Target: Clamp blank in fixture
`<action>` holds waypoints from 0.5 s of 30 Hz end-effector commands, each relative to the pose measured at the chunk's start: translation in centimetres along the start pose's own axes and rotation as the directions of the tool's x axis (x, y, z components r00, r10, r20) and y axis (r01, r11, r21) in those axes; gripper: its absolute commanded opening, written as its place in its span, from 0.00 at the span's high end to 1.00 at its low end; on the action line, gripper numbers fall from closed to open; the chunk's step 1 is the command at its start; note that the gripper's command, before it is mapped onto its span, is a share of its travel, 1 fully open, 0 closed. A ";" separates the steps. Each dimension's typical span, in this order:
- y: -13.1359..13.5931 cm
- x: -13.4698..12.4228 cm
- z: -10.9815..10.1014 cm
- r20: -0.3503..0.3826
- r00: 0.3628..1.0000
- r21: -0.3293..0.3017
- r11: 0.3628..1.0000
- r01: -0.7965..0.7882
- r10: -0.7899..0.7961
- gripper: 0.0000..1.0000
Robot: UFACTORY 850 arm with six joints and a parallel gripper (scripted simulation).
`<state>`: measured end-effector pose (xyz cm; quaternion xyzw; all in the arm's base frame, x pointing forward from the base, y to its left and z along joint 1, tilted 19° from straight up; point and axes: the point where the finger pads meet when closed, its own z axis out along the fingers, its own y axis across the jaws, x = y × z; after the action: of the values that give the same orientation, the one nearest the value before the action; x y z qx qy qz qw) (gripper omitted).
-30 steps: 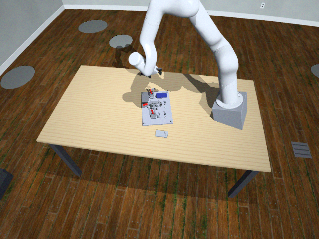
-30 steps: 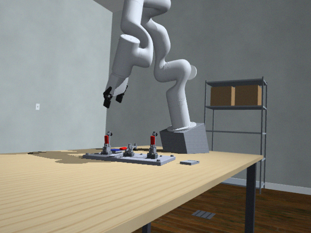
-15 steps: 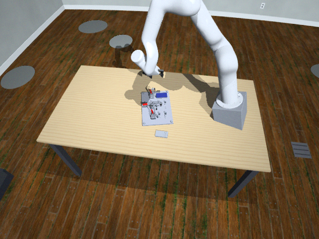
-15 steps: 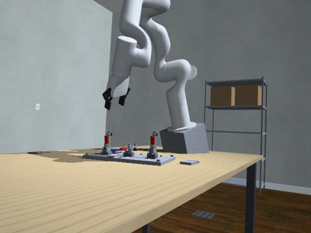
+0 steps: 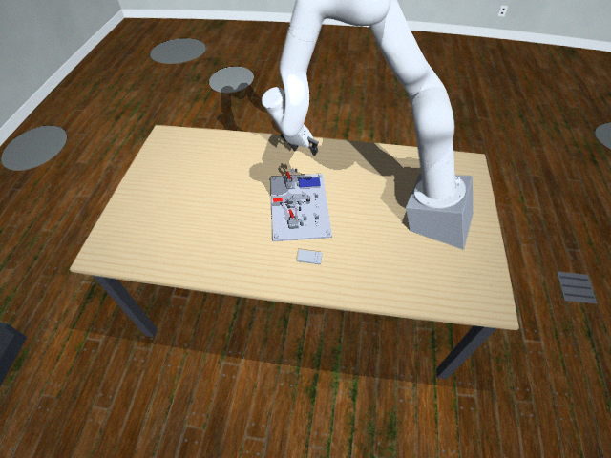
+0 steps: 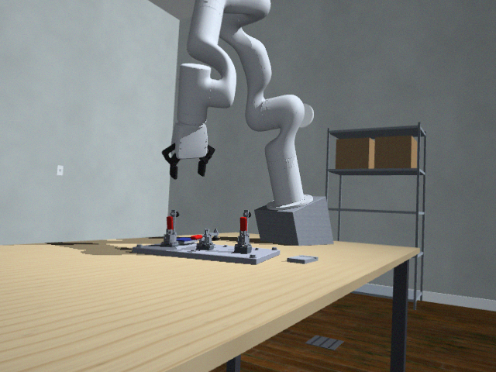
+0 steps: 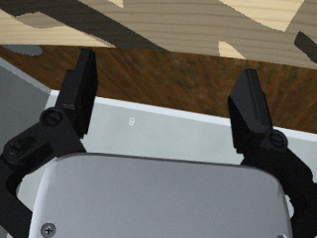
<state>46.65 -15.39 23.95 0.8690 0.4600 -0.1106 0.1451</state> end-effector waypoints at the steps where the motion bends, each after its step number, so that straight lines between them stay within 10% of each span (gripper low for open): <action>1: -0.3 0.0 0.4 -0.053 0.993 0.003 0.994 -0.105 0.105 0.00; 15: -0.8 0.0 1.2 -0.177 0.911 0.039 0.927 -0.373 0.373 0.00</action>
<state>45.82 -15.36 22.67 0.9438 0.3077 -0.0098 0.1203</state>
